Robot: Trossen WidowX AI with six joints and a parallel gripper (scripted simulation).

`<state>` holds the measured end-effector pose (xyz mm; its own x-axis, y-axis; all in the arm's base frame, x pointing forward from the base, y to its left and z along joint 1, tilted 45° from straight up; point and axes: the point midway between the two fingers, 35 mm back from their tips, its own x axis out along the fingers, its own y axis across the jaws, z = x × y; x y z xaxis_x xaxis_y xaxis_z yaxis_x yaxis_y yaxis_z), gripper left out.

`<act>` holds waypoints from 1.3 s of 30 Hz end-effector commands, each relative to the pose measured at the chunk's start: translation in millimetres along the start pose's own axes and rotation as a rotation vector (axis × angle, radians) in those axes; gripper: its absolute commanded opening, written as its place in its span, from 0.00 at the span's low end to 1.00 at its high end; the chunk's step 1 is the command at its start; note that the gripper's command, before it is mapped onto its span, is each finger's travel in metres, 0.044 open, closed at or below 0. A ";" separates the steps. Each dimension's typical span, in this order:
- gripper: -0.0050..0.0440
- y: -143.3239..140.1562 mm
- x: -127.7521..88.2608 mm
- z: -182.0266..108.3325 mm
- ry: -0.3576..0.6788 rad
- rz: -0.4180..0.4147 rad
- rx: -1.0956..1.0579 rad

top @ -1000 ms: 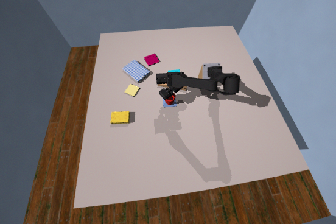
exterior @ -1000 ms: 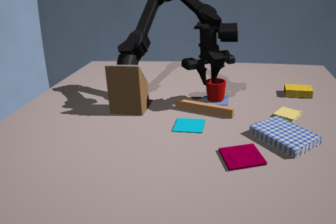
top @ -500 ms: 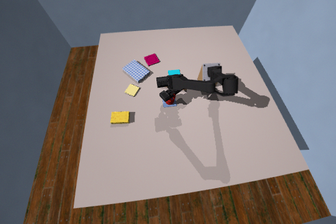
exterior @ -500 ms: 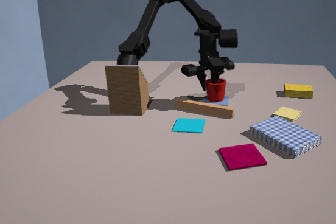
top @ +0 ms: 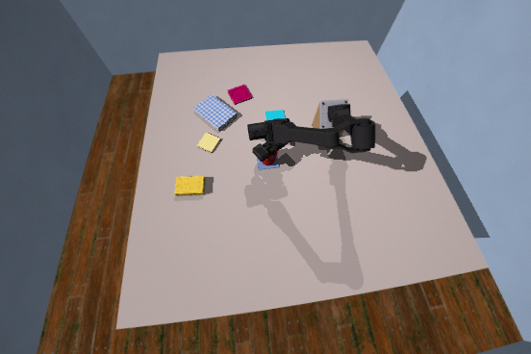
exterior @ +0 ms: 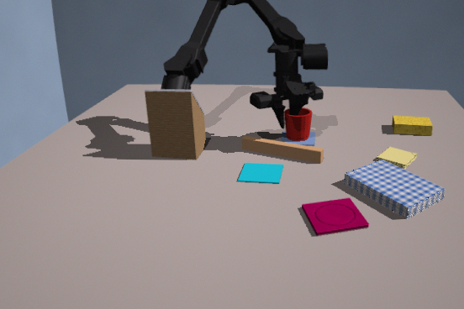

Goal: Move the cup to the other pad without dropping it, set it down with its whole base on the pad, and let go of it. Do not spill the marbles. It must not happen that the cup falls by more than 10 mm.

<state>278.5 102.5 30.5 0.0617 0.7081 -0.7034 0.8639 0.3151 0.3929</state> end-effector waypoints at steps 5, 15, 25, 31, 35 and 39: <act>0.27 3.4 -2.6 -0.5 -0.005 0.010 -0.009; 0.14 3.4 -2.6 -0.5 -0.005 0.010 -0.009; 0.10 3.5 -4.2 -0.3 -0.006 0.009 -0.009; 0.10 3.8 -19.7 1.1 -0.007 0.007 -0.007; 0.10 3.0 -29.6 1.5 -0.007 0.006 -0.006; 0.10 2.2 -39.7 2.1 -0.006 0.005 -0.004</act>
<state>275.3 81.2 46.8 0.0477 0.7090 -0.7036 0.8718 0.3143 0.3758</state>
